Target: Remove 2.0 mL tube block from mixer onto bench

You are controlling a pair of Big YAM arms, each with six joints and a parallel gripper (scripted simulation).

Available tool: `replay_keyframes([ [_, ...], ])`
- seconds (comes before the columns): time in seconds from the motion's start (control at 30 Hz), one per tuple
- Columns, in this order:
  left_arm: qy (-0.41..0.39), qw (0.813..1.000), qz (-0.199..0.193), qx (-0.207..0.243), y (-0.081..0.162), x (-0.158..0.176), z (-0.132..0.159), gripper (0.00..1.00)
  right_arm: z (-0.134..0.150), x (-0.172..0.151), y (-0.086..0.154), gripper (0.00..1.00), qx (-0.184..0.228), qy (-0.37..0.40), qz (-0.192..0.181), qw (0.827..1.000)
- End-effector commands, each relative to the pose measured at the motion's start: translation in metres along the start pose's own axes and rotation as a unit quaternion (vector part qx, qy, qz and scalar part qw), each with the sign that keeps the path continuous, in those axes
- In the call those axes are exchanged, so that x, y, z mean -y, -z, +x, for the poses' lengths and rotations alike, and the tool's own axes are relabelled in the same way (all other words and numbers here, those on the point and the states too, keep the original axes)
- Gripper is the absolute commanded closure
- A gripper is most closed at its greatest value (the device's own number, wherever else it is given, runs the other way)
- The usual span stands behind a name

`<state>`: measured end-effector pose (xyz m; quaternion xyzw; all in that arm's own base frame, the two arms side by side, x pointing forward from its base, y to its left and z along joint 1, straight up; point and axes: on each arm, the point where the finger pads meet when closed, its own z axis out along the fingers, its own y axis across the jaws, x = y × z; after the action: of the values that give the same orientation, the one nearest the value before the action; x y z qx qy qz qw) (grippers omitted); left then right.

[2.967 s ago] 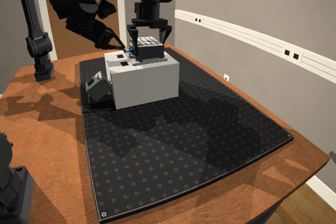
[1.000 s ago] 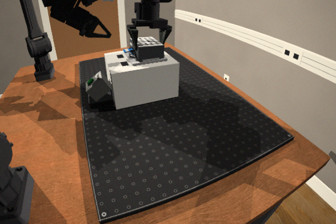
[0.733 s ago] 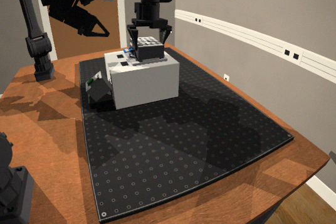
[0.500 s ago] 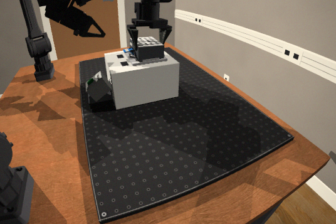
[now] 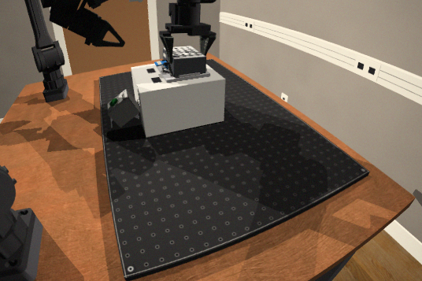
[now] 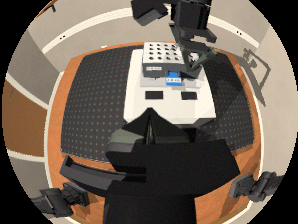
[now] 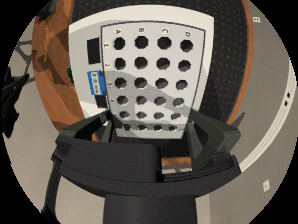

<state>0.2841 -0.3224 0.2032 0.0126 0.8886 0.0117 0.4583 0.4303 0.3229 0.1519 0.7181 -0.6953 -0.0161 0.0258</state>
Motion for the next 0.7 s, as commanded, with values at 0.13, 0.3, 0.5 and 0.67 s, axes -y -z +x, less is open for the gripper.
replay_keyframes([
  [0.13, 0.023, 1.000, 0.014, 0.010, 0.023, 0.002, -0.012, 1.00, -0.018, -0.001, 0.014, 1.00, 0.013, 0.024, 0.012, 1.000],
  [0.3, 0.010, 1.000, 0.011, 0.003, 0.022, 0.000, -0.001, 1.00, -0.018, -0.001, 0.014, 1.00, 0.013, 0.024, 0.012, 1.000],
  [0.5, 0.014, 1.000, 0.012, 0.007, 0.034, -0.009, 0.003, 1.00, -0.018, -0.001, 0.014, 1.00, 0.013, 0.024, 0.012, 1.000],
  [0.67, 0.023, 1.000, 0.014, 0.010, 0.043, -0.008, -0.003, 1.00, -0.018, -0.001, 0.014, 1.00, 0.013, 0.025, 0.012, 1.000],
])
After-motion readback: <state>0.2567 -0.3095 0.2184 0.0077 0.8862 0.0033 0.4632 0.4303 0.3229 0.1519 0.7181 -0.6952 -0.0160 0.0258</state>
